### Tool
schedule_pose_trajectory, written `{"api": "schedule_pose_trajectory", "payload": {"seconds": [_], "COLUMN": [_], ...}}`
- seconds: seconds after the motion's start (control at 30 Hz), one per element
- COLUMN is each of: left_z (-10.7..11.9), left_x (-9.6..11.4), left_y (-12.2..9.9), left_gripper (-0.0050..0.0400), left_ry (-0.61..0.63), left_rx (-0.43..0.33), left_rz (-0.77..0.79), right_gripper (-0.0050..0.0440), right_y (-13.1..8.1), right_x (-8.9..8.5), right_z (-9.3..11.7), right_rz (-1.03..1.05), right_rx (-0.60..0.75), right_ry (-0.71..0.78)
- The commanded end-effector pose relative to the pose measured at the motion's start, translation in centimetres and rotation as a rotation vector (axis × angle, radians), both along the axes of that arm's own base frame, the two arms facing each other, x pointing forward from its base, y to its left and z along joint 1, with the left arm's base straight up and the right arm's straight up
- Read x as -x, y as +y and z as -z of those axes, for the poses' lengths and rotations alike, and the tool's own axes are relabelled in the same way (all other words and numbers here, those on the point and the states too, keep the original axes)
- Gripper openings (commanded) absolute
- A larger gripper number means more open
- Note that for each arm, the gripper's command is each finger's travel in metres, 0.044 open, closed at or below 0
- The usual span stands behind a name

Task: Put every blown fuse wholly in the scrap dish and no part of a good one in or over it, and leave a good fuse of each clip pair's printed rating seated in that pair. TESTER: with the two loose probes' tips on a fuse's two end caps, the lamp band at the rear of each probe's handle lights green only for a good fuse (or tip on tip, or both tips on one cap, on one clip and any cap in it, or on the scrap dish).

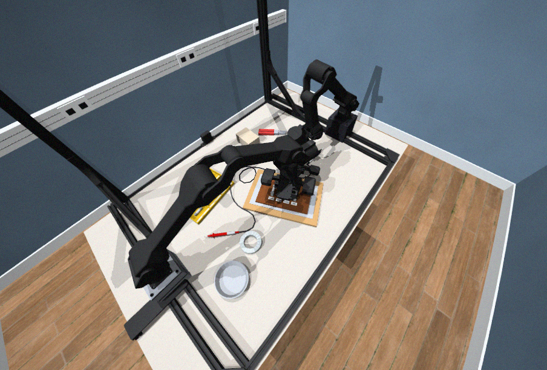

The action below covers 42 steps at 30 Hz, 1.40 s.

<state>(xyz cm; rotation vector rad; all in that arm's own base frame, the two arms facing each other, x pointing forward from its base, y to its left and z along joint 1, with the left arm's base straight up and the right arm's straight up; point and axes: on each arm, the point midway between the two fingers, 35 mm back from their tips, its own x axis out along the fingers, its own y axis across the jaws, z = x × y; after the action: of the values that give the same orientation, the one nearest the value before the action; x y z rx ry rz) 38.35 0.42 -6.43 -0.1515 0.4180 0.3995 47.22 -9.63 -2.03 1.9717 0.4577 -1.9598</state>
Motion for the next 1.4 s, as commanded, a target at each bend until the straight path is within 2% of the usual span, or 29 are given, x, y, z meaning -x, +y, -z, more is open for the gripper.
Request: {"api": "schedule_pose_trajectory", "payload": {"seconds": [0.0,0.97,1.0,1.37], "left_z": [2.7,2.8,2.8,2.7], "left_x": [2.2,1.8,1.8,1.4], "left_y": [1.0,0.1,0.1,-0.3], "left_gripper": [-0.0050,-0.0050,-0.0050,-0.0050], "left_ry": [0.107,0.108,0.107,0.104], "left_rx": [-0.021,-0.016,-0.016,-0.015], "left_rz": [-0.023,-0.013,-0.012,-0.010], "right_gripper": [0.0090,0.0090,-0.0050,-0.0050], "right_y": [0.0,0.0,0.0,0.2], "right_x": [-0.2,0.1,0.1,0.2], "right_z": [0.0,0.2,0.2,0.2], "right_rz": [0.001,0.001,0.001,-0.001], "right_rx": [0.004,0.002,0.002,-0.004], "right_ry": [-0.004,0.002,0.003,0.006]}}
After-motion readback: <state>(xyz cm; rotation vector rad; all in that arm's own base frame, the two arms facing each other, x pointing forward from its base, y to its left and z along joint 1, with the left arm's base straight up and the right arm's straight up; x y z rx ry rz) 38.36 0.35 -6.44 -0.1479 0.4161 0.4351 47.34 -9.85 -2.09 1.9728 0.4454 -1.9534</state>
